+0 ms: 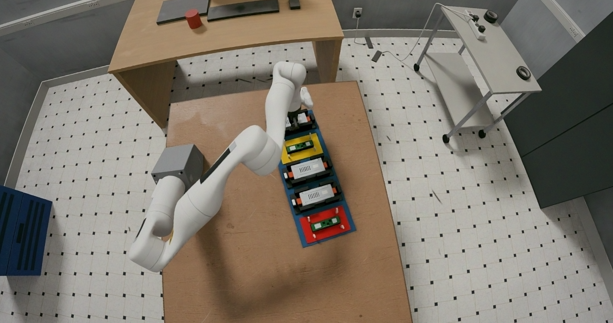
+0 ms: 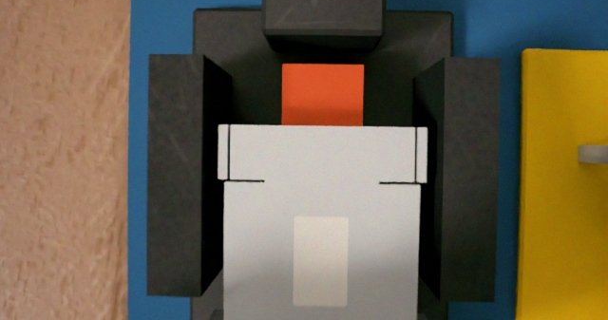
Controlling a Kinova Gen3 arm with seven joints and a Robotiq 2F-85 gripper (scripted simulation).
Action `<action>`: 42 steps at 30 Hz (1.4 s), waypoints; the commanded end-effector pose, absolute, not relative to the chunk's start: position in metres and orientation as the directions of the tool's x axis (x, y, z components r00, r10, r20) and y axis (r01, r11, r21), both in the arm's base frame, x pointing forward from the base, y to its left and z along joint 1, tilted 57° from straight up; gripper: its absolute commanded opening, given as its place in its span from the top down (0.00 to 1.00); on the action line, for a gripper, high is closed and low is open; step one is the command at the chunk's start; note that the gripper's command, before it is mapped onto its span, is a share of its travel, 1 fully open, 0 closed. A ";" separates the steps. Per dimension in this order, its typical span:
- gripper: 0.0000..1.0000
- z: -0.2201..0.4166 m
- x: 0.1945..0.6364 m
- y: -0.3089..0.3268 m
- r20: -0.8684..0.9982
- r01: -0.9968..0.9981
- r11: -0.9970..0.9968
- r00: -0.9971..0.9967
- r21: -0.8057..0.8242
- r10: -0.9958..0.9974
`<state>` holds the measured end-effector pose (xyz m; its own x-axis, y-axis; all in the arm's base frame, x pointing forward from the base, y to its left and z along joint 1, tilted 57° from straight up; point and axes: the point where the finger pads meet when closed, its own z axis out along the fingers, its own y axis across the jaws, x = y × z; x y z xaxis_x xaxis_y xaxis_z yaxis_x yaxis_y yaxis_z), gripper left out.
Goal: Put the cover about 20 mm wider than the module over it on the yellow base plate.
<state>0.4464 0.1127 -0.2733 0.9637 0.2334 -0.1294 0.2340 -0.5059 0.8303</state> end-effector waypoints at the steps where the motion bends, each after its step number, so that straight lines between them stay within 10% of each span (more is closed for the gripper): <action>1: 1.00 -0.268 0.446 0.122 -0.127 0.233 -0.508 0.964 0.829 0.236; 42: 0.99 -0.242 0.440 0.162 -0.127 0.233 -0.508 0.964 0.829 0.236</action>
